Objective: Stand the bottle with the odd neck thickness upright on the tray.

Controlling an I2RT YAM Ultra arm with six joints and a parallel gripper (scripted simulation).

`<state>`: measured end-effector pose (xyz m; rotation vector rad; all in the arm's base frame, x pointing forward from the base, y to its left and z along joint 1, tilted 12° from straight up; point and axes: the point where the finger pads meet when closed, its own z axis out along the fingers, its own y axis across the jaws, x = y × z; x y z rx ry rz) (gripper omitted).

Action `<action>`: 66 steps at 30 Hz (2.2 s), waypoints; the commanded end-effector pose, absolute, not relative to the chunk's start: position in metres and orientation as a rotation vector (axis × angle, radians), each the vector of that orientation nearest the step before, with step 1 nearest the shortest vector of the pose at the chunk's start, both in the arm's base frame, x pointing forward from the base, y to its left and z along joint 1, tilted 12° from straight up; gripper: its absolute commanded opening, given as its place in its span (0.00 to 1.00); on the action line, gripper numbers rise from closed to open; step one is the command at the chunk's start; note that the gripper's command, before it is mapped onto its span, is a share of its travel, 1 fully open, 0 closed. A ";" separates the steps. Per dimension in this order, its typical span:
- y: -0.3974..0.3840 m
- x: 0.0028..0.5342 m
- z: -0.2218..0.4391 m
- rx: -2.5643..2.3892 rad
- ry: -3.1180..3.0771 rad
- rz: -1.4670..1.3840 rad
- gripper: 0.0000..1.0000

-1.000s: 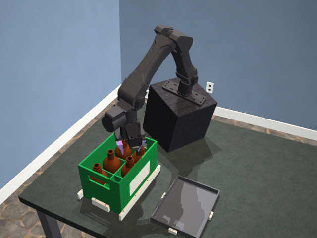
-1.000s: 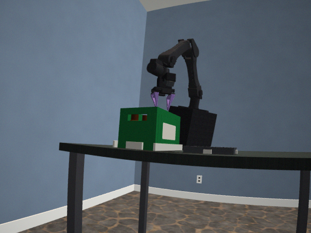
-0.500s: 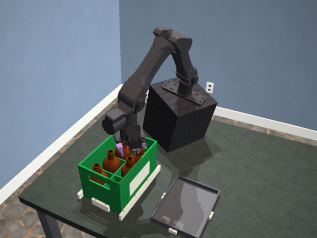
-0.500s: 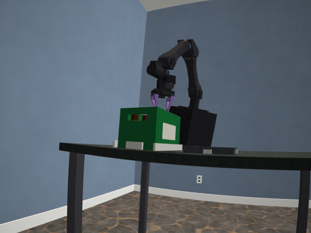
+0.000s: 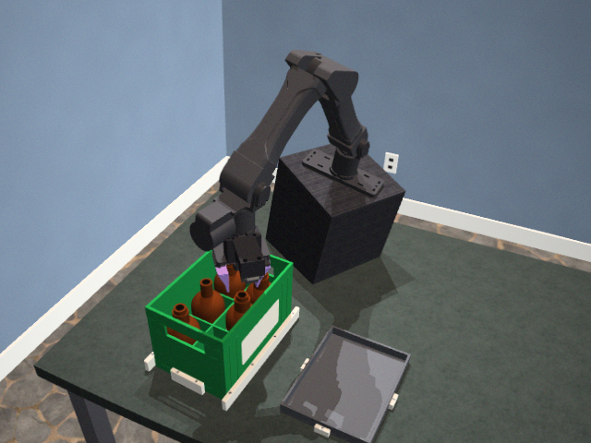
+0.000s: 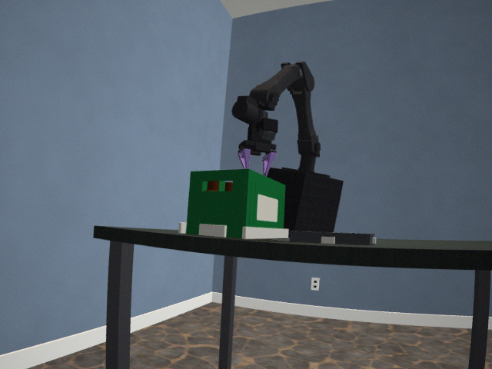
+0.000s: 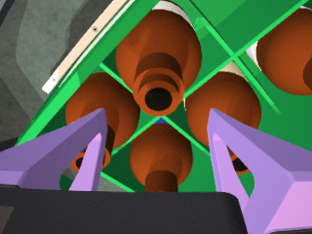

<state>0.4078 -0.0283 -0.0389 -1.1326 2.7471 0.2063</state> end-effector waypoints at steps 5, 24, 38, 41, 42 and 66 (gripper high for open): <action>-0.028 0.411 -0.033 -1.120 2.727 0.188 0.61; -0.028 0.411 -0.033 -1.120 2.727 0.188 0.61; -0.028 0.423 -0.030 -1.118 2.710 0.171 0.61; -0.030 0.423 -0.031 -1.114 2.713 0.173 0.61; -0.030 0.423 -0.031 -1.114 2.713 0.173 0.61; -0.030 0.423 -0.031 -1.115 2.713 0.173 0.61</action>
